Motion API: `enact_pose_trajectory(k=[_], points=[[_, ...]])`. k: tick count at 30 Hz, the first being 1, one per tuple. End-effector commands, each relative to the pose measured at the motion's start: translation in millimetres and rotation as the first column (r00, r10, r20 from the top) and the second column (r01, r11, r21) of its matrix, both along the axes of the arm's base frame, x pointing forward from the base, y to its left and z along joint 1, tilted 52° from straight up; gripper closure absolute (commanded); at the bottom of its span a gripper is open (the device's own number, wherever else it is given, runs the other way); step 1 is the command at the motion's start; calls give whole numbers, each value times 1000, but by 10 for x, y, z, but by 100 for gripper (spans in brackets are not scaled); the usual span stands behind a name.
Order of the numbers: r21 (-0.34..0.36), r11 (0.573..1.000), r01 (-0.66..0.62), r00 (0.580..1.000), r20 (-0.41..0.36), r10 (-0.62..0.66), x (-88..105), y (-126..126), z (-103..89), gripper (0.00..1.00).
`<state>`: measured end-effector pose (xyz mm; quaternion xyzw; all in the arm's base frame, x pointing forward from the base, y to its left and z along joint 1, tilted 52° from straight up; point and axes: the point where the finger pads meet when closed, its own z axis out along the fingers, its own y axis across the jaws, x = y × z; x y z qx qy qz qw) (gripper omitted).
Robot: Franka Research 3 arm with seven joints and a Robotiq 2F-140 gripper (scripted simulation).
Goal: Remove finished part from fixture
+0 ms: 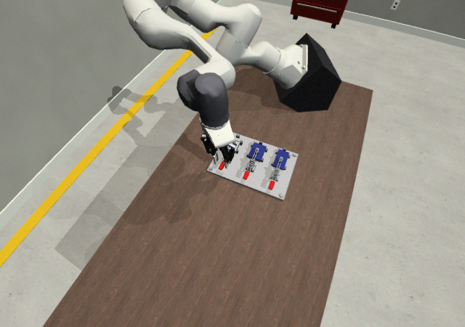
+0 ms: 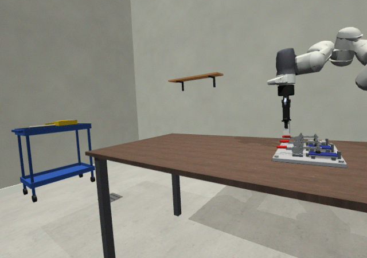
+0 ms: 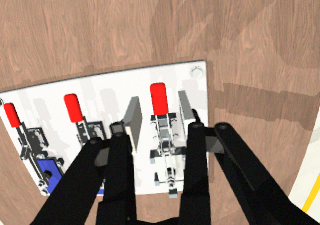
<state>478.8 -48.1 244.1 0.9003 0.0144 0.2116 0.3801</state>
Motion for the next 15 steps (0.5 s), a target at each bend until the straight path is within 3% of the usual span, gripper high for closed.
enact_pose_trajectory(k=[1, 15], points=[[1, 1000, 1, 1000, 3, -1, 10, -17, -21, 72], [1, 1000, 1, 1000, 3, -1, 101, -174, -169, 72]])
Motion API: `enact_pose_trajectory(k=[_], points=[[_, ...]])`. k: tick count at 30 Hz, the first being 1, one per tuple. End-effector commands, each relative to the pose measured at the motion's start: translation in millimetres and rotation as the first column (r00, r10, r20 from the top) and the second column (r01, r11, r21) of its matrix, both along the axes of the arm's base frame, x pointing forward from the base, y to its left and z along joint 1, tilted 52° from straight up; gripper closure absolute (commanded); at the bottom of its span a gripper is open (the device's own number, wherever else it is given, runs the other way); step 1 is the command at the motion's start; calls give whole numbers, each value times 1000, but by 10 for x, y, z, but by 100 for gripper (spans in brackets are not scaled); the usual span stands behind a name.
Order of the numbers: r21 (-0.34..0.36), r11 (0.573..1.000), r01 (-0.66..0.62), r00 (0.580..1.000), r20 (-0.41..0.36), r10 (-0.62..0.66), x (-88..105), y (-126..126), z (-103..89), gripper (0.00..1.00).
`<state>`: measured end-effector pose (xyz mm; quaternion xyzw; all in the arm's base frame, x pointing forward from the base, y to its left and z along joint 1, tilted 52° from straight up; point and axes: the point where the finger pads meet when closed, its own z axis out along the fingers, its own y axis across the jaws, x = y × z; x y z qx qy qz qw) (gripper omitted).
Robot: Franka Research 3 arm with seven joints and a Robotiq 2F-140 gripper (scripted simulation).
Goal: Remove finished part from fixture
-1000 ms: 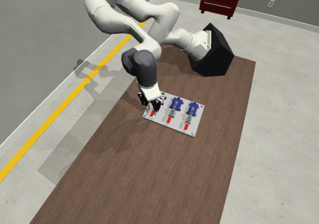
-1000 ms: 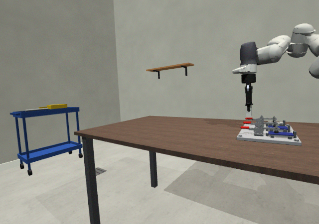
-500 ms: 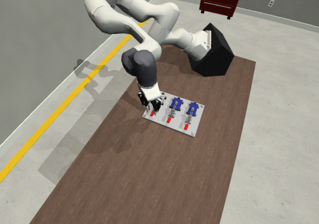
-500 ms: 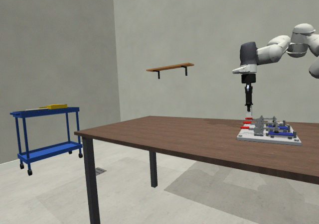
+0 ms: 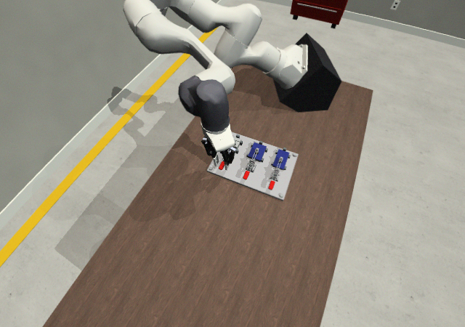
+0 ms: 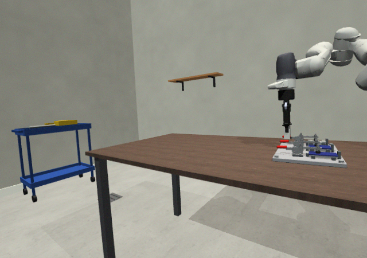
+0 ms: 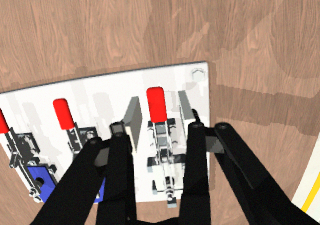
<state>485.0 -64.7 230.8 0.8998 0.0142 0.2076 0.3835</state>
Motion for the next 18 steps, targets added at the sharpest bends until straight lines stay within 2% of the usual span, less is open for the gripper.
enact_pose_trajectory(k=[1, 18], points=[[7, 1000, -3, 1000, 9, 3, 44, -16, -45, 72], [7, 1000, -3, 1000, 9, 3, 55, -36, -63, 72]])
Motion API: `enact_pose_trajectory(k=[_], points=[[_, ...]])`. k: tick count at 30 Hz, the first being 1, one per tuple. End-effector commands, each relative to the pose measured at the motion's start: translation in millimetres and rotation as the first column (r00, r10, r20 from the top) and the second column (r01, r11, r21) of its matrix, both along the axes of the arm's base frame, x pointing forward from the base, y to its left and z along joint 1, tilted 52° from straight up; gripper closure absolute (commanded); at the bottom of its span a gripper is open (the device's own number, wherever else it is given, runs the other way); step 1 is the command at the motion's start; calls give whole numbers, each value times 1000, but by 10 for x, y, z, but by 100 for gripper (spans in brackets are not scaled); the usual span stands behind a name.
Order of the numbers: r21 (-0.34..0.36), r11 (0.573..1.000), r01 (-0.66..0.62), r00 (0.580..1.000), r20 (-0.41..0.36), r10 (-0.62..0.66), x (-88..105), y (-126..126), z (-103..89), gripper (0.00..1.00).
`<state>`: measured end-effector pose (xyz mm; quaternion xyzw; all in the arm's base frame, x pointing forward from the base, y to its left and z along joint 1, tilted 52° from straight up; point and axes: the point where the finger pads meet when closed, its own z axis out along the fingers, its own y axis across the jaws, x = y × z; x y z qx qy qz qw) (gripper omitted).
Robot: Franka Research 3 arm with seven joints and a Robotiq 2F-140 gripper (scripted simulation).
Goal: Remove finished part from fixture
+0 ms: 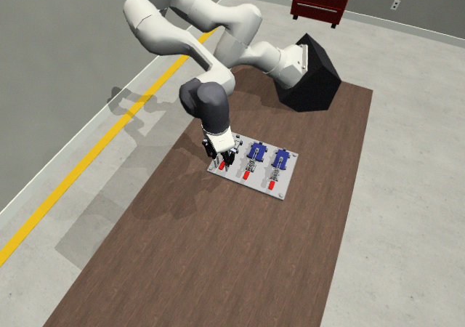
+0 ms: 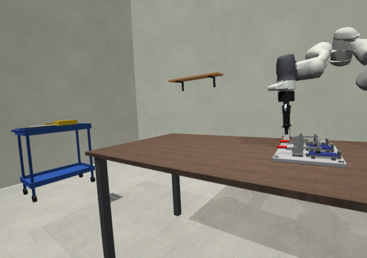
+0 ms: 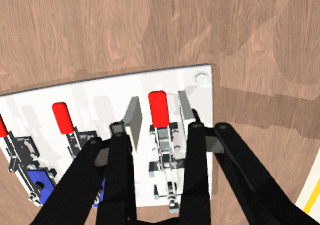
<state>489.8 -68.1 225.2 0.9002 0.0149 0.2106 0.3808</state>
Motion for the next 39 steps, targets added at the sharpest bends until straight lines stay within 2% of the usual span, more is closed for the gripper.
enact_pose_trajectory(k=[1, 23, 24, 39], points=[[2, 1000, 1, 1000, 5, -1, 7, -1, -8, 72], [2, 1000, 1, 1000, 5, -1, 7, -1, -8, 72], [2, 1000, 1, 1000, 5, -1, 7, -1, -8, 100], [2, 1000, 1, 1000, 5, -1, 7, -1, -8, 100]])
